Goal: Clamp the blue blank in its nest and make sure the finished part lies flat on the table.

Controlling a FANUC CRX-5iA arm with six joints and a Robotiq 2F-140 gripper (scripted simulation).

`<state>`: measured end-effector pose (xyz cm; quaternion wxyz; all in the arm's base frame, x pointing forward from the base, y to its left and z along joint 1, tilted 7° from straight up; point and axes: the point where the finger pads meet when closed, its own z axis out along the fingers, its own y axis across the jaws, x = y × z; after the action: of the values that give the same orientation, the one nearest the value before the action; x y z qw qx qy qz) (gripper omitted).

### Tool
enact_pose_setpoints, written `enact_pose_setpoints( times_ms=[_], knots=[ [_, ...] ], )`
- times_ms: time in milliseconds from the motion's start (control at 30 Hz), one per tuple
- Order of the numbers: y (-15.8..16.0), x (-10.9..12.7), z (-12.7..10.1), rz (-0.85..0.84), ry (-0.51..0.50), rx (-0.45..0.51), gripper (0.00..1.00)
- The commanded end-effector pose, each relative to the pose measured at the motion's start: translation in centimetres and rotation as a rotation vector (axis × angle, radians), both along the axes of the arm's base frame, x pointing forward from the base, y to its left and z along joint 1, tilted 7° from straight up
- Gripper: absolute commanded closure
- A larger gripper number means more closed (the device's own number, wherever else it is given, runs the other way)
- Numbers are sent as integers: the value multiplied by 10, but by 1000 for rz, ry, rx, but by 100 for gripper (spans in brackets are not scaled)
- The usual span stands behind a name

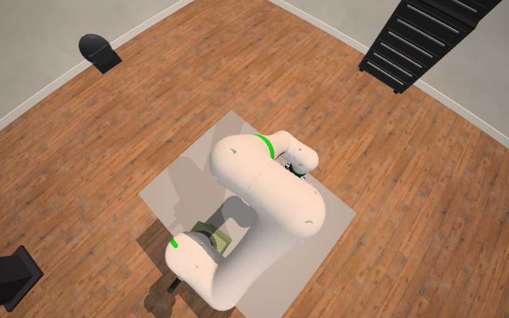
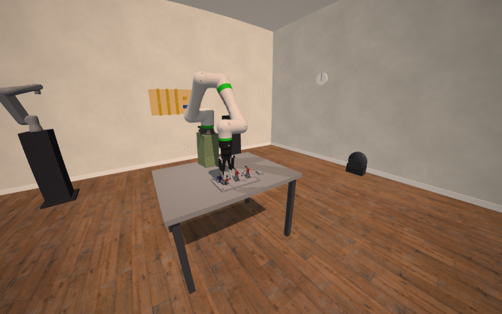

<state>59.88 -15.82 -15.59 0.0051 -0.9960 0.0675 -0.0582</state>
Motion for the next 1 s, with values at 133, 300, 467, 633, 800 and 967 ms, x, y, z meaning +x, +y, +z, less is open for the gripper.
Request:
enact_pose_setpoints(
  times_ms=[133,300,467,633,800,967],
  knots=[
    [0,0,0,0,0,0,72],
    [0,0,0,0,0,0,100],
    [0,0,0,0,0,0,100],
    [0,0,0,0,0,0,100],
    [0,0,0,0,0,0,100],
    [0,0,0,0,0,0,100]
  ],
)
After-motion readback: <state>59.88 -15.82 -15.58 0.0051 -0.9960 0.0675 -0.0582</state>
